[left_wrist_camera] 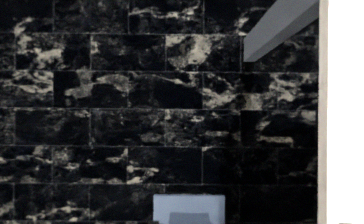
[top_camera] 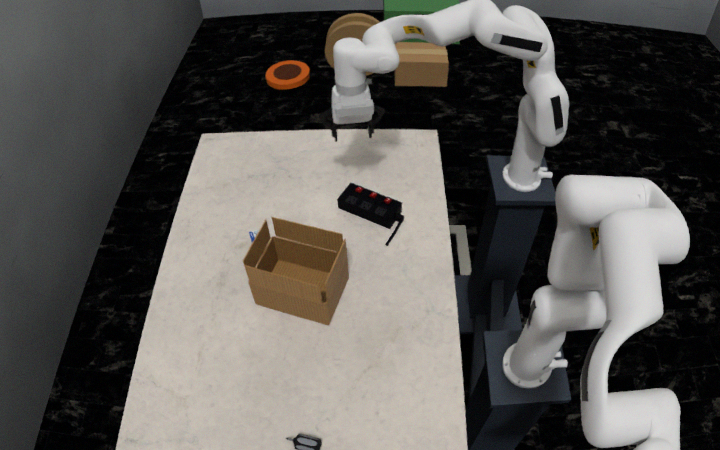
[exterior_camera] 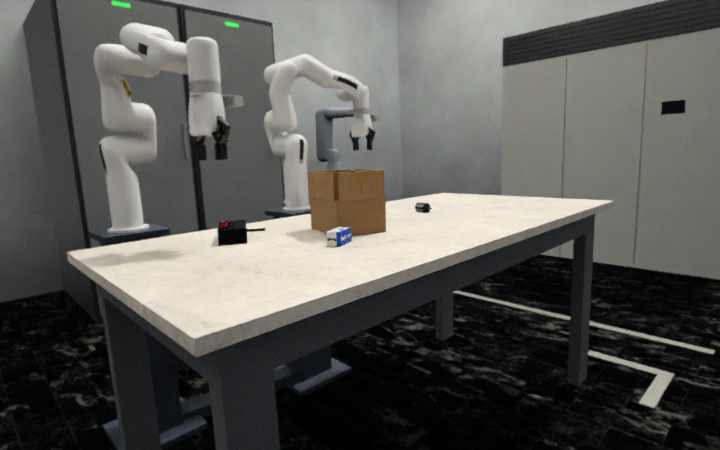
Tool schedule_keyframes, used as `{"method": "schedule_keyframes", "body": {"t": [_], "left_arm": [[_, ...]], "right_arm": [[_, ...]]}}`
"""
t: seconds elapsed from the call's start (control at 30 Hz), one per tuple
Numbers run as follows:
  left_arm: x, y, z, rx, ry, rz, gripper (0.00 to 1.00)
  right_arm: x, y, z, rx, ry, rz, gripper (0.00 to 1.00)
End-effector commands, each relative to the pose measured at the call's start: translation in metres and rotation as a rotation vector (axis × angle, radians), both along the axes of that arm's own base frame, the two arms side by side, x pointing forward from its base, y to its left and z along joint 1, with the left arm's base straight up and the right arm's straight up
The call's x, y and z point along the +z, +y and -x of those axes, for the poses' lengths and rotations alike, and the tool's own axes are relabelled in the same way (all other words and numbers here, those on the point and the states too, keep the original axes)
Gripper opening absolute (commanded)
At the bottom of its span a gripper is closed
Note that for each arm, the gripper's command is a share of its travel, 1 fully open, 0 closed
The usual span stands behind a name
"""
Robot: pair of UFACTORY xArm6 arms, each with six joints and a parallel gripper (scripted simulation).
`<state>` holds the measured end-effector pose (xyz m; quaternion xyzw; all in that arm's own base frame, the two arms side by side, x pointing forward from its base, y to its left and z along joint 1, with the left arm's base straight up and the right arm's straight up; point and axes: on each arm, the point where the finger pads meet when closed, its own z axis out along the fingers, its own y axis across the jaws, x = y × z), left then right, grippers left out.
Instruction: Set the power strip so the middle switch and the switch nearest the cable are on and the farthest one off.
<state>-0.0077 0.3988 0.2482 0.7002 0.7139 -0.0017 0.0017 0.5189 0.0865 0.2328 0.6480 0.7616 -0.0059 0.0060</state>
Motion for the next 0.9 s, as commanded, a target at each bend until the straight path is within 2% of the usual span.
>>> {"method": "schedule_keyframes", "body": {"t": [0.0,0.2,0.3,0.5,0.57,0.63,0.87], "left_arm": [[0.002,0.001,0.0,0.0,0.0,-0.005,1.0],[0.002,0.001,0.0,0.0,0.0,-0.005,1.0],[0.002,0.001,0.0,0.0,0.0,-0.005,1.0],[0.002,0.001,0.0,0.0,0.0,-0.005,1.0],[0.002,0.001,0.0,0.0,0.0,-0.005,1.0],[0.002,0.001,0.0,0.0,0.0,-0.005,1.0],[0.002,0.001,0.0,0.0,0.0,-0.005,1.0]], "right_arm": [[0.003,0.0,-0.001,0.0,-0.006,-0.001,1.0],[0.002,0.001,-0.001,-0.002,-0.006,-0.001,1.0],[-0.018,0.029,0.018,-0.055,-0.006,-0.009,1.0],[-0.041,0.058,0.043,-0.119,-0.004,-0.016,1.0],[-0.041,0.058,0.043,-0.119,-0.004,-0.016,1.0],[-0.048,0.067,0.052,-0.139,-0.003,-0.018,1.0],[-0.049,0.067,0.052,-0.14,-0.003,-0.019,1.0]]}}
